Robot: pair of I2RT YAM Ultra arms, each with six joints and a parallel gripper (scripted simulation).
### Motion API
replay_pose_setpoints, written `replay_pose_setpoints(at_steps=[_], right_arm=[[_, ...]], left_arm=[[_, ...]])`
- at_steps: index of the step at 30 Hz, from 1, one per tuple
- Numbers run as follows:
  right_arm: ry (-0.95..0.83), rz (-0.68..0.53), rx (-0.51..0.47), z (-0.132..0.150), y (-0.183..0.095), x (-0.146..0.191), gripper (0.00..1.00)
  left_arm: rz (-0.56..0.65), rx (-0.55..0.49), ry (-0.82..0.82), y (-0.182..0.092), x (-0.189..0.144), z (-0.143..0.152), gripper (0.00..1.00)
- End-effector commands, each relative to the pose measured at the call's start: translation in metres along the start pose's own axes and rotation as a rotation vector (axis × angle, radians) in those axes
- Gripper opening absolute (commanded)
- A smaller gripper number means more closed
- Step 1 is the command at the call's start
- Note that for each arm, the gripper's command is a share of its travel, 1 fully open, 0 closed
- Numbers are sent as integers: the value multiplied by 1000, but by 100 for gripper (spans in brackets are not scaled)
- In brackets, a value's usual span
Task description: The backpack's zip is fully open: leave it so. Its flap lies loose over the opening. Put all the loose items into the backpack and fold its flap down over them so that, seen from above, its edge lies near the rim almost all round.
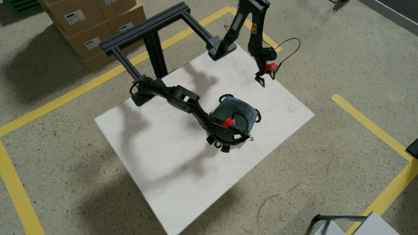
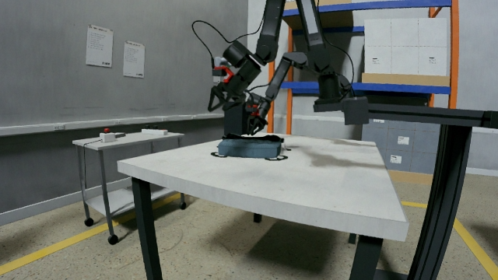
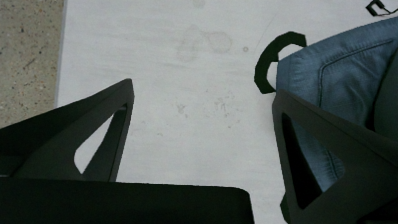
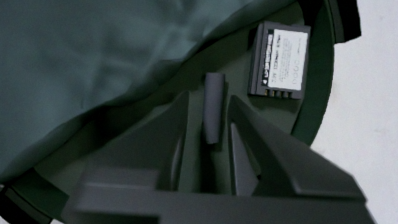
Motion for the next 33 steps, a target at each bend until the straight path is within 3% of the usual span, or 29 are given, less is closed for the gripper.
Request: replay_pose_setpoints(at_steps=[1, 14, 15, 16, 29, 33], right_arm=[[-29, 10, -50, -23, -10, 0, 28], [-29, 10, -50, -23, -10, 0, 28], [-15, 9, -27, -12, -6, -2, 70], [-31, 12, -54, -25, -10, -1, 70], [-28, 11, -52, -30, -10, -4, 70], [-8, -1, -20, -10, -24, -2, 70]], left_arm=[[-3, -14, 4, 0, 1, -4, 90], [-3, -14, 4, 0, 1, -4, 90], [-3, -14, 4, 0, 1, -4, 90], [-3, -14, 4, 0, 1, -4, 90], [-3, -14, 4, 0, 1, -4, 90], [-3, -14, 4, 0, 1, -4, 90]])
Point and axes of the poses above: on each arm, the point where the finger pads meet when closed, its own y axis out along the fingers, its own x axis across the jaws, z = x × y, the point moved 9 cm from there along -y, back along the fingers, and after that the axes turned 12 degrees about y, right-handed, at the moved point
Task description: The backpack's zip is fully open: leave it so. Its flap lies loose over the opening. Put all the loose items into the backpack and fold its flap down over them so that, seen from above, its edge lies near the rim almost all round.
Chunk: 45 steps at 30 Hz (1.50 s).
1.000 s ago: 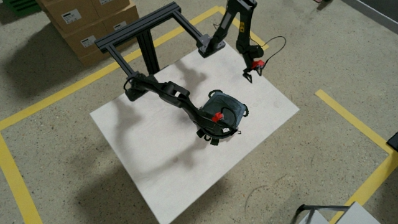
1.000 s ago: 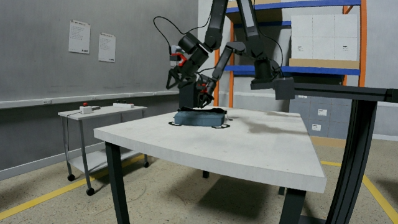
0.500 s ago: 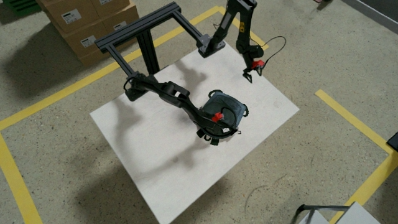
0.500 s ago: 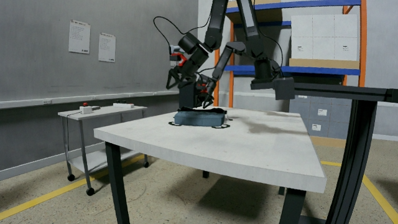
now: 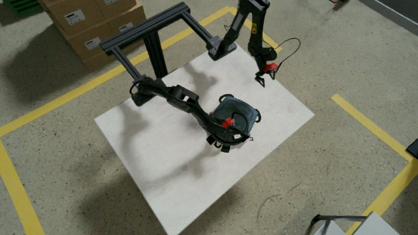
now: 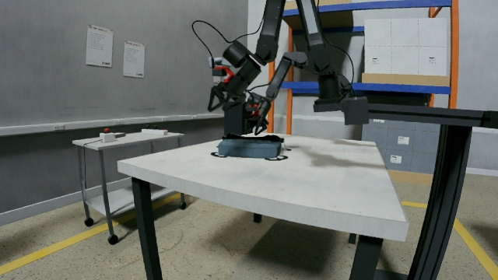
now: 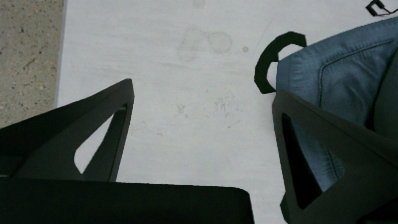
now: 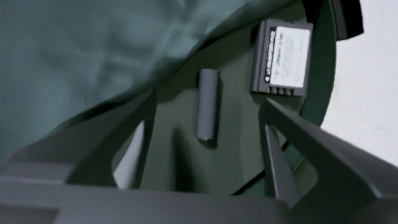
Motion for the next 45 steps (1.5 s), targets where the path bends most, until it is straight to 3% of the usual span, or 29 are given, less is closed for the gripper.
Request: replay_pose_setpoints(at_steps=[1, 25, 32, 33, 45], right_arm=[[-12, 3, -27, -11, -21, -3, 70], [-11, 3, -27, -8, -91, -1, 70], [-19, 13, -33, -12, -87, -3, 70], [-33, 11, -44, -9, -92, 6, 90], [-15, 19, -36, 38, -114, 48, 90]], left_arm=[[-3, -14, 4, 0, 1, -4, 90], [-3, -14, 4, 0, 1, -4, 90], [-3, -14, 4, 0, 1, -4, 90], [-3, -14, 4, 0, 1, -4, 90], [-3, -14, 4, 0, 1, -4, 90]])
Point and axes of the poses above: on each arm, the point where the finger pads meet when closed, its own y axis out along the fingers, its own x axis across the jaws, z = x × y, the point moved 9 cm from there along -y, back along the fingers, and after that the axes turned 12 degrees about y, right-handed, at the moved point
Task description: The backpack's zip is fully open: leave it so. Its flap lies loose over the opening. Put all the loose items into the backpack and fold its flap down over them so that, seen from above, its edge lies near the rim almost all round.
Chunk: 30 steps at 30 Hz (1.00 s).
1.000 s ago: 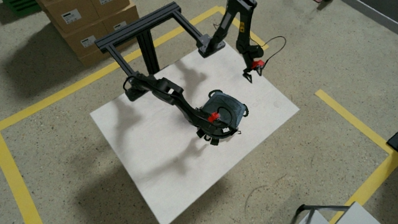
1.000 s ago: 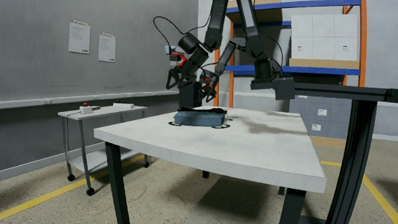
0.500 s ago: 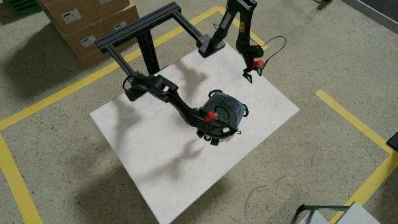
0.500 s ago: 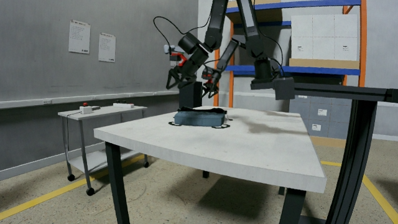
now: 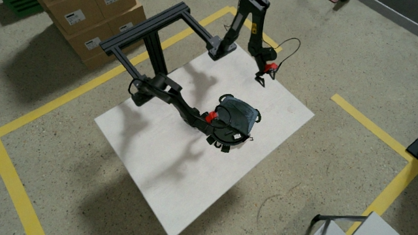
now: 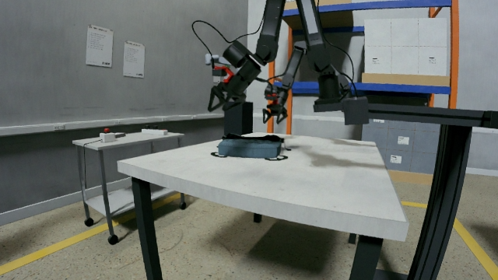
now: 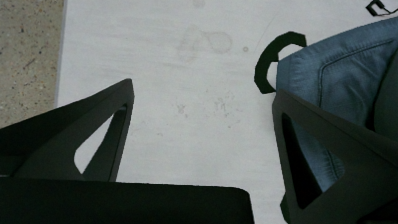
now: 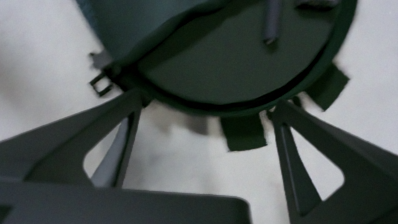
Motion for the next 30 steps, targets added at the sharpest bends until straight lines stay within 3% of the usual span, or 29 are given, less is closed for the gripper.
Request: replay_pose_setpoints(at_steps=[1, 23, 27, 30], right_arm=[[-35, 34, -69, 1, -16, 9, 90], [-25, 38, -52, 92, -53, 100, 90], [-25, 38, -51, 96, -54, 104, 90], [79, 113, -78, 103, -69, 92, 90]], left_arm=[[-3, -14, 4, 0, 1, -4, 90], [-3, -14, 4, 0, 1, -4, 90], [-3, -14, 4, 0, 1, -4, 90], [-3, -14, 4, 0, 1, -4, 90]])
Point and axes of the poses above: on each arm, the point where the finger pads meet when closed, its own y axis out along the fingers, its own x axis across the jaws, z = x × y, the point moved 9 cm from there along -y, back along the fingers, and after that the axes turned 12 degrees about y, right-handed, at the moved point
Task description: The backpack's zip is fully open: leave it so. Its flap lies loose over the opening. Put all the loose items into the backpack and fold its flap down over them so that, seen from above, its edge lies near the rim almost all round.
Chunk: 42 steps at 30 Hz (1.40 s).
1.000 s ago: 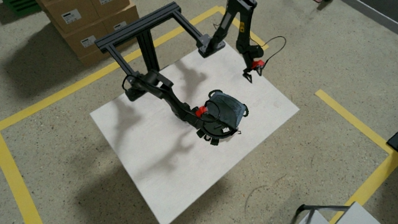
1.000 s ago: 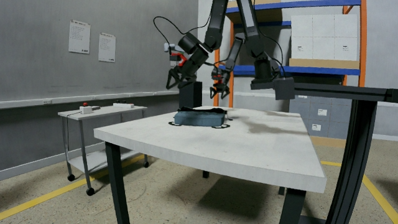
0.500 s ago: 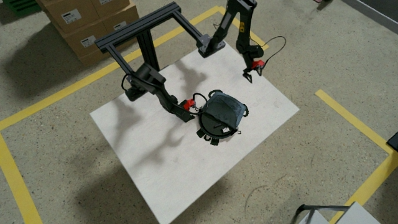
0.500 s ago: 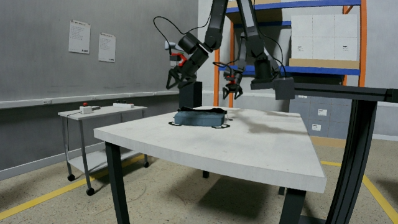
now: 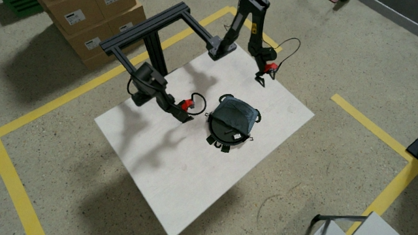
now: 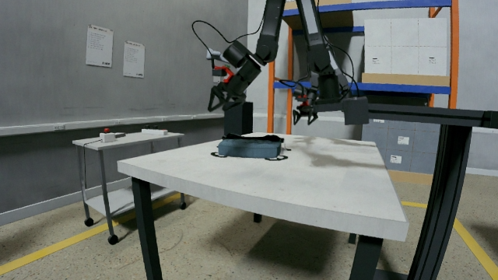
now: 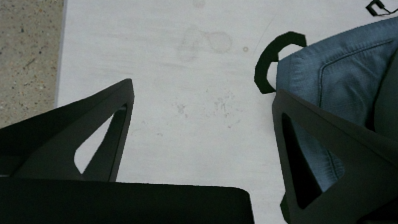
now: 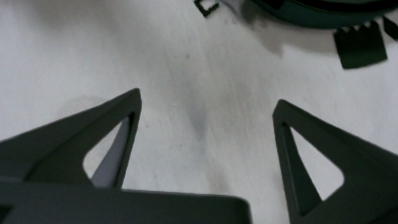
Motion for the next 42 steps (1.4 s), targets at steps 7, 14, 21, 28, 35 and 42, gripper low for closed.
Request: replay_pose_setpoints(at_steps=[7, 14, 21, 28, 35, 42], right_arm=[[252, 269, -138, 9, -45, -41, 90], [403, 392, -184, 15, -64, -62, 90], [594, 590, -277, 12, -97, -105, 90], [790, 721, -313, 19, -113, -131, 90], [939, 811, -326, 24, -125, -153, 90], [924, 816, -343, 20, -130, -155, 90]], left_arm=[[-3, -14, 4, 0, 1, -4, 90], [-3, -14, 4, 0, 1, -4, 90], [-3, -14, 4, 0, 1, -4, 90], [-3, -14, 4, 0, 1, -4, 90], [-3, -14, 4, 0, 1, -4, 90], [53, 12, -52, -6, -15, 3, 0]])
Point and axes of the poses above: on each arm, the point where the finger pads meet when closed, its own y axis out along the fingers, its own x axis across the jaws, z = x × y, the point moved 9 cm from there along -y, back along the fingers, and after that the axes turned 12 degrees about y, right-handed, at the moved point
